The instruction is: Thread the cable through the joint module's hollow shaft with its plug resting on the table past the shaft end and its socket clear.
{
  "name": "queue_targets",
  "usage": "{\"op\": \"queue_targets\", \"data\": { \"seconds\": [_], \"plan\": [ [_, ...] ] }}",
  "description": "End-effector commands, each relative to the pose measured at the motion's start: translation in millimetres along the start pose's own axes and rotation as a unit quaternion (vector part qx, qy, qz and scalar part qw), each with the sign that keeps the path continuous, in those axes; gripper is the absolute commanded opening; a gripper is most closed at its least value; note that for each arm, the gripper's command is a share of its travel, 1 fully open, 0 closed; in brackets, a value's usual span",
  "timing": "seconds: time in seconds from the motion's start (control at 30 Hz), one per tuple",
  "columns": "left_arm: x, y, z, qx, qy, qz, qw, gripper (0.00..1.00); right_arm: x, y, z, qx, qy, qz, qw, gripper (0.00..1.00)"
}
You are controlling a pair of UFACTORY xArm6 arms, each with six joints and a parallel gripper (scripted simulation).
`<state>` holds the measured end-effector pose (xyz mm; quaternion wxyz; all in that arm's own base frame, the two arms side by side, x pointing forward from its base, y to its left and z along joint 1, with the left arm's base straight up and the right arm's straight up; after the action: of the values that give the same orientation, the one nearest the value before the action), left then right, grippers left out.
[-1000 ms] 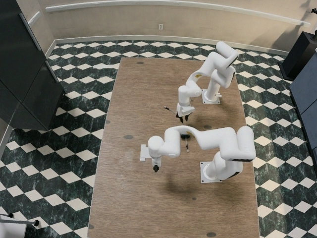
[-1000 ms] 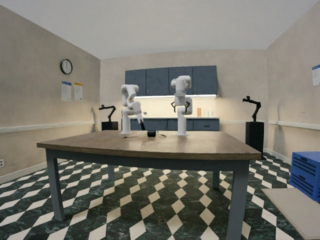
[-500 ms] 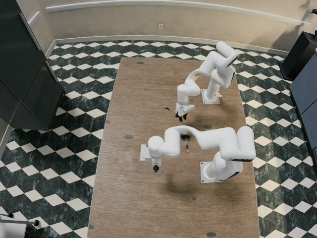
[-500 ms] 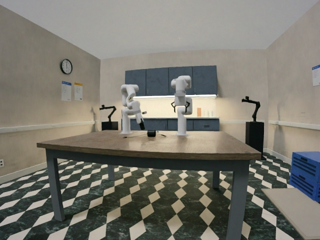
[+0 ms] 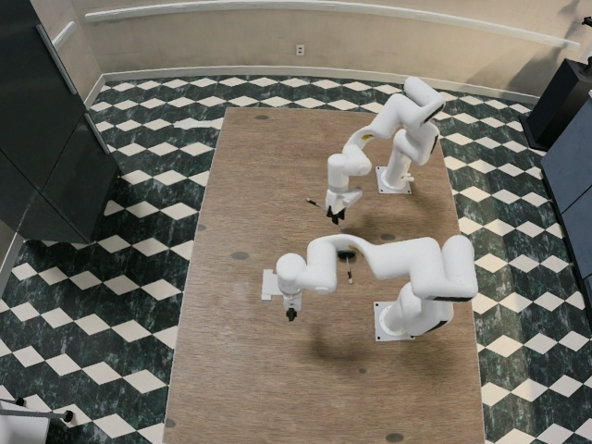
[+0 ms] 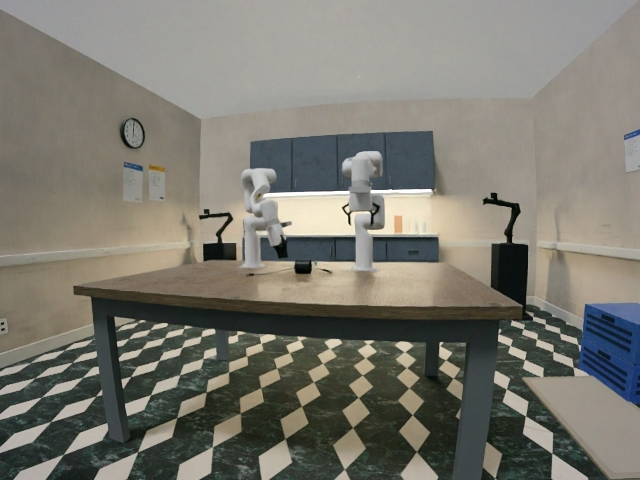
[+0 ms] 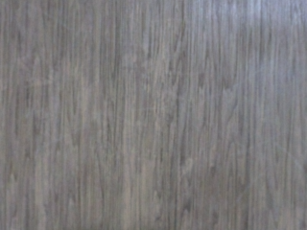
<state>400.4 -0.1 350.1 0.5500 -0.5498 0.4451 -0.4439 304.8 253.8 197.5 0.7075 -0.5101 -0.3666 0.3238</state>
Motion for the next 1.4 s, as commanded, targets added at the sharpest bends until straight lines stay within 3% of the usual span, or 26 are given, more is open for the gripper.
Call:
{"op": "queue_targets", "data": {
  "seconds": [0.0,0.23,0.37,0.7,0.77,1.0,1.17,1.37],
  "plan": [
    [-1,-7,2,0.010,0.000,-0.004,1.000,1.00,4,-7,-3,-0.004,-0.024,-0.009,1.000,0.35],
    [-1,-7,2,0.010,0.000,-0.004,1.000,1.00,4,-15,-12,-0.008,-0.107,-0.008,0.994,0.35],
    [-1,-7,2,0.010,0.000,-0.004,1.000,1.00,3,-16,-13,-0.008,-0.107,-0.008,0.994,0.35],
    [-1,-7,2,0.010,0.000,-0.004,1.000,1.00,2,-27,-25,-0.012,-0.226,-0.006,0.974,0.35],
    [-1,-7,2,0.010,0.000,-0.004,1.000,1.00,2,-25,-23,-0.011,-0.205,-0.007,0.979,0.35],
    [-1,-7,2,0.010,0.000,-0.004,1.000,1.00,1,-33,-30,-0.015,-0.280,-0.004,0.960,0.35],
    [-1,-7,2,0.010,0.000,-0.004,1.000,1.00,1,-32,-29,-0.015,-0.276,-0.004,0.961,0.35],
    [-1,-7,2,0.010,0.000,-0.004,1.000,1.00,-1,-41,-38,-0.019,-0.349,0.000,0.937,0.35]
  ]
}}
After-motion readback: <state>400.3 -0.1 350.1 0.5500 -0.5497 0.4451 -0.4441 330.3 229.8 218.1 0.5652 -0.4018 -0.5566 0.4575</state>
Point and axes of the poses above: on each arm, the point where the finger pads meet when closed, its own y axis out along the fingers, its own x axis across the jaws, z = x × y, the point moved 10 cm from there along -y, back along the fingers, and after that the axes turned 12 degrees about -y, right-handed, at the moved point
